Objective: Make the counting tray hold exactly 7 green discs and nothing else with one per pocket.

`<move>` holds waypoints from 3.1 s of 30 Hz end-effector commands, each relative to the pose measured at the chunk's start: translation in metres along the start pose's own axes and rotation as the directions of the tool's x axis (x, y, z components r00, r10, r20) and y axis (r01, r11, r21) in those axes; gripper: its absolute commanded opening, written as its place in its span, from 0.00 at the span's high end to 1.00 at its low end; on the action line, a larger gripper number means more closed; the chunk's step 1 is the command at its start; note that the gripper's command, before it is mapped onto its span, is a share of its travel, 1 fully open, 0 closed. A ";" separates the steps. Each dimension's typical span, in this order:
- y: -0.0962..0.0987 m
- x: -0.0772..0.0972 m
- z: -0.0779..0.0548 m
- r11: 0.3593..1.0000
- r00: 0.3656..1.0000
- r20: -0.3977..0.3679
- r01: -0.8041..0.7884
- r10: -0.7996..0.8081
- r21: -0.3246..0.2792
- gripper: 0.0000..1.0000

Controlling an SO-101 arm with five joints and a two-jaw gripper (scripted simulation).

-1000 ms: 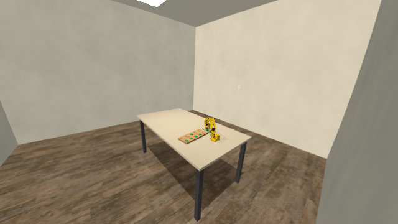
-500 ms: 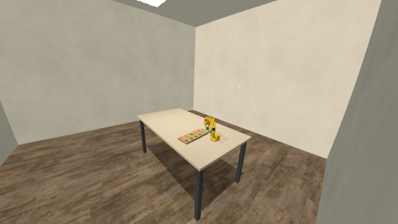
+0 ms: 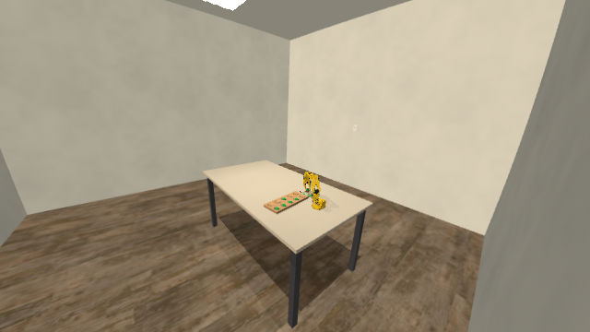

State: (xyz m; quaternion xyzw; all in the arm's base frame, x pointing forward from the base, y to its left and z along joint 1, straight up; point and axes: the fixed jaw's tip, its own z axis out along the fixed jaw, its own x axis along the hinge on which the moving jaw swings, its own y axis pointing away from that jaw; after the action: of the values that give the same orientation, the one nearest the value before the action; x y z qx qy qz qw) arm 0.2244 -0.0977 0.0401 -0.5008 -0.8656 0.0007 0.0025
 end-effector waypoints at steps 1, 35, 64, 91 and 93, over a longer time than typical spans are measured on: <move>0.005 -0.009 -0.020 0.998 0.997 0.077 0.004 0.000 -0.055 1.00; 0.007 -0.006 -0.019 0.999 0.997 0.073 0.015 -0.011 -0.052 1.00; 0.028 0.053 -0.022 0.970 0.969 0.073 0.238 -0.234 -0.051 1.00; 0.027 0.110 -0.016 0.896 0.897 0.074 0.441 -0.437 -0.050 1.00; 0.027 0.111 -0.016 0.894 0.895 0.074 0.445 -0.441 -0.050 1.00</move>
State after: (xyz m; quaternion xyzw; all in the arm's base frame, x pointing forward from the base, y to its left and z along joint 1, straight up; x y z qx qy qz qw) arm 0.1866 0.0087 0.0461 -0.2949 -0.9555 -0.0009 -0.0042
